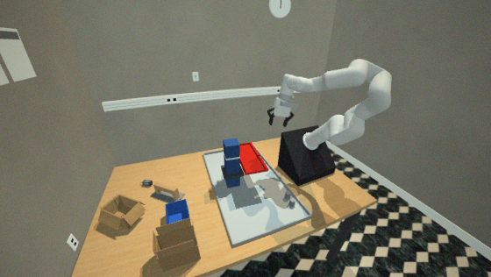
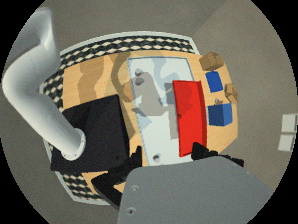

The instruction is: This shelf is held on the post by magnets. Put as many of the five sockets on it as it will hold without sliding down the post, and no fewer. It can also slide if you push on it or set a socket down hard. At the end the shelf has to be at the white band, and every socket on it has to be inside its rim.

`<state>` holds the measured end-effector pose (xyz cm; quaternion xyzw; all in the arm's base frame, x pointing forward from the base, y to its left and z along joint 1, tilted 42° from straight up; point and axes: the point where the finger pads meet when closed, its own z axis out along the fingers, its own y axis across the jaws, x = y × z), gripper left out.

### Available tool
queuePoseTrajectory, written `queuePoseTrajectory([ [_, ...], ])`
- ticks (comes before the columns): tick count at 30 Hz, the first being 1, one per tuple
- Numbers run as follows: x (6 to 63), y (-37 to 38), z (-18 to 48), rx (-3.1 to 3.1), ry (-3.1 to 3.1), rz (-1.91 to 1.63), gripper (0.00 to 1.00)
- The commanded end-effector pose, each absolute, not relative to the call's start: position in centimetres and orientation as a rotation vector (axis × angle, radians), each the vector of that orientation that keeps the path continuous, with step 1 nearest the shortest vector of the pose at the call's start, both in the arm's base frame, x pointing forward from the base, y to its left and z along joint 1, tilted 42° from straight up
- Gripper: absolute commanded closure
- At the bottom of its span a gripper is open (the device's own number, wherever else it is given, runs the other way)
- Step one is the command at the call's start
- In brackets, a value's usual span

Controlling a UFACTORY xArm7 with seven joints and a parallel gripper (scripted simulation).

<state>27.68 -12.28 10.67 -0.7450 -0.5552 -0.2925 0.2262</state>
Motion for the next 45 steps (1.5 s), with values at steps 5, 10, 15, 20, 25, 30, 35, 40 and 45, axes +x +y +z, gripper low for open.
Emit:
queuePoseTrajectory([
  [5,21.2,-20.1,15.2,-2.321,-1.277,-1.137,0.0],
  [10,18.9,-21.7,16.5,-2.4,-1.187,-1.257,0.0],
  [15,15.2,-23.5,18.4,-2.51,-1.049,-1.452,0.0],
  [20,15.2,-23.5,18.4,-2.51,-1.049,-1.452,0.0],
  [25,15.2,-23.5,18.4,-2.51,-1.049,-1.452,0.0],
  [30,15.2,-23.5,18.4,-2.51,-1.049,-1.452,0.0],
  [35,15.2,-23.5,18.4,-2.51,-1.049,-1.452,0.0],
  [40,15.2,-23.5,18.4,-2.51,-1.049,-1.452,0.0],
  [45,15.2,-23.5,18.4,-2.51,-1.049,-1.452,0.0],
])
